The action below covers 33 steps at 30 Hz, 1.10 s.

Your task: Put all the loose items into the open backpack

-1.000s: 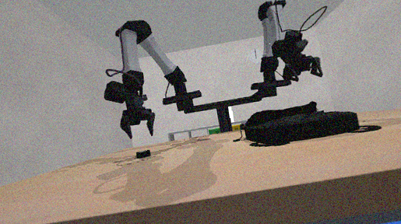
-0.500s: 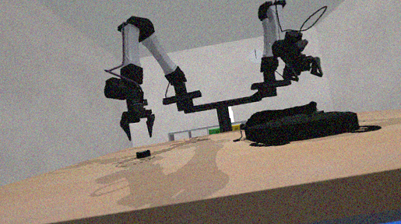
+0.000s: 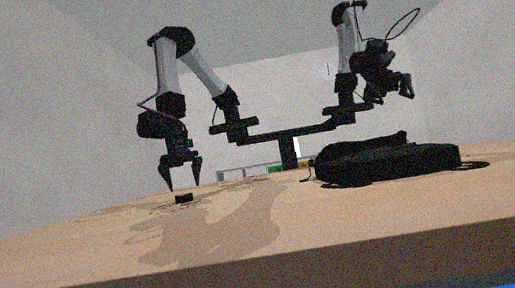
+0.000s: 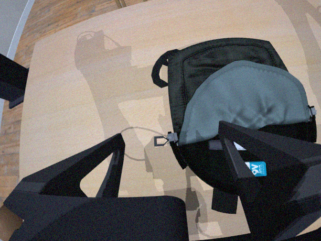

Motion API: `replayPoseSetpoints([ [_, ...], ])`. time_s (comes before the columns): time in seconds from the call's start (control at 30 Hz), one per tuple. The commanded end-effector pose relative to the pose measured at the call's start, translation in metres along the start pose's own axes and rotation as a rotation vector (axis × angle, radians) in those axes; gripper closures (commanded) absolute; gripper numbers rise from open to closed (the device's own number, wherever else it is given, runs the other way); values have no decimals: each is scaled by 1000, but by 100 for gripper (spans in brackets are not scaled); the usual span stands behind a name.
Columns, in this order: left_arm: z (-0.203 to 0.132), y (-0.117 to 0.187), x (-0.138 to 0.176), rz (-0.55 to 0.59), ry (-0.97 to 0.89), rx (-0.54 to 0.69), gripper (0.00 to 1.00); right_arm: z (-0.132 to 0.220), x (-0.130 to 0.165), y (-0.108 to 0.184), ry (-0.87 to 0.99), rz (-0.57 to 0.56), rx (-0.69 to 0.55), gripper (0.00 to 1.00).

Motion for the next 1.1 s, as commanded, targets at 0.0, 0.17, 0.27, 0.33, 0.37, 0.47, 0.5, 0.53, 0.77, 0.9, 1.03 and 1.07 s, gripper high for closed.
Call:
replayPoseSetpoints([
  [0.0, -2, 2, -8, -22, -6, 15, 10, -10, -2, -13, 4, 3, 31, 24],
  [0.17, -2, 2, -8, -22, -6, 15, 10, -9, -1, -30, 4, 3, 30, 24],
  [0.27, -2, 2, -8, -22, -6, 15, 10, -9, 0, -40, 4, 3, 29, 24],
  [0.33, -2, 2, -8, -22, -6, 15, 10, -9, 0, -40, 4, 3, 29, 24],
  [0.37, -2, 2, -8, -22, -6, 15, 10, -10, 0, -41, 2, 4, 30, 24],
  [0.47, -2, 2, -8, -22, -6, 15, 10, -10, -2, -41, 5, 3, 29, 24],
  [0.5, -2, 2, -8, -22, -6, 15, 10, -11, -2, -41, 5, 3, 29, 24],
  [0.53, -2, 2, -8, -22, -6, 15, 10, -11, -3, -41, 5, 3, 29, 24],
  [0.77, -2, 2, -8, -22, -6, 15, 10, -11, -4, -41, 6, 2, 27, 24],
  [0.9, -2, 2, -8, -22, -6, 15, 10, -11, -5, -41, 6, 1, 26, 24],
  [1.03, -2, 2, -8, -22, -6, 15, 10, -10, -5, -40, 2, 5, 23, 24],
  [1.07, -2, 2, -8, -22, -6, 15, 10, -10, -5, -40, 2, 5, 23, 24],
])
Point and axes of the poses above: on each arm, the point where the finger pads meet when closed, its own y axis back along the fingers, its own z axis across the jaws, x = y × z, the point moved 1 cm from there along y, back along the fingers, and after that the axes turned 14 degrees about y, right-handed, at the moved point
